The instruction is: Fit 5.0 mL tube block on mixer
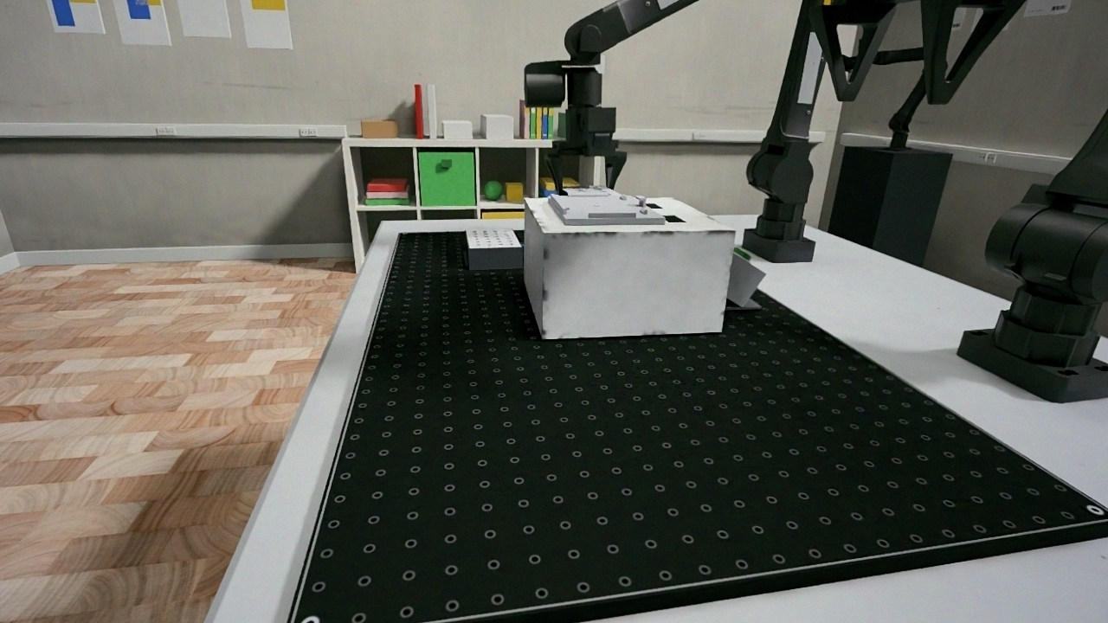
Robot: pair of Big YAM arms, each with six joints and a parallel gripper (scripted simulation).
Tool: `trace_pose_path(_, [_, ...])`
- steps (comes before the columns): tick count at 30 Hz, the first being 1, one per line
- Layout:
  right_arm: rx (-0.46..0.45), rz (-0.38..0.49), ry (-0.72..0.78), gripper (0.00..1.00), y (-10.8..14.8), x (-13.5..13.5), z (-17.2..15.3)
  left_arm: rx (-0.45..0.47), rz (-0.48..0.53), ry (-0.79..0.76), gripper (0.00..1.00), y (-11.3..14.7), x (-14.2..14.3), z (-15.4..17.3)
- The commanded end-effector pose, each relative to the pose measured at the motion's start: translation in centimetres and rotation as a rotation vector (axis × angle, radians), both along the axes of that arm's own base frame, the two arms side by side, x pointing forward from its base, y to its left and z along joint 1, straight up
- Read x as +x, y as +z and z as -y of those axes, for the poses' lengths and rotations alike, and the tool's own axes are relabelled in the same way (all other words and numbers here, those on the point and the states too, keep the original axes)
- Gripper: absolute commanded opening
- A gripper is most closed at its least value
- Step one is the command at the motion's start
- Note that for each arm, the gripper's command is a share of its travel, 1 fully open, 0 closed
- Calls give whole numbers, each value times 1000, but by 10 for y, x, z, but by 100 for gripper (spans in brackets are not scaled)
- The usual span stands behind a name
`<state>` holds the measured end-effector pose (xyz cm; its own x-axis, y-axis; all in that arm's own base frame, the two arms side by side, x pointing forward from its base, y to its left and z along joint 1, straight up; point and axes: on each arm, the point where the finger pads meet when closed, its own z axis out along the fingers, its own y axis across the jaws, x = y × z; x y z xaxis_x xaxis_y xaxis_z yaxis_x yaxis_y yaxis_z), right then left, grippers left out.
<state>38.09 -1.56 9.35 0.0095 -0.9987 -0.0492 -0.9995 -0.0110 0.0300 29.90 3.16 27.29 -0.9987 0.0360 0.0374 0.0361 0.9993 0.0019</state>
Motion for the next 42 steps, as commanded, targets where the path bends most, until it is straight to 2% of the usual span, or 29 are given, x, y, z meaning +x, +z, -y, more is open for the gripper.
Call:
trace_pose_path(1, [3, 124, 0, 0, 49, 40, -3, 6, 27, -9, 100, 7, 5, 2])
trace_pose_path(7, [5, 86, 0, 0, 48, 32, -3, 8, 52, -8, 100, 16, 10, 1])
trace_pose_path(14, [3, 129, 0, 0, 77, 34, 5, 9, 60, -8, 100, 19, 12, 1])
trace_pose_path(24, [4, 95, -16, 0, 67, 32, 3, 9, 69, -8, 100, 22, 14, 1])
trace_pose_path(33, [6, 104, -7, 0, 62, 28, -1, 9, 74, -7, 100, 24, 15, 1])
trace_pose_path(40, [8, 63, -6, 0, 55, 12, -2, 6, 46, -7, 100, 12, 9, 2])
trace_pose_path(42, [8, 65, -2, 0, 60, 13, -7, 6, 38, -7, 100, 9, 7, 2])
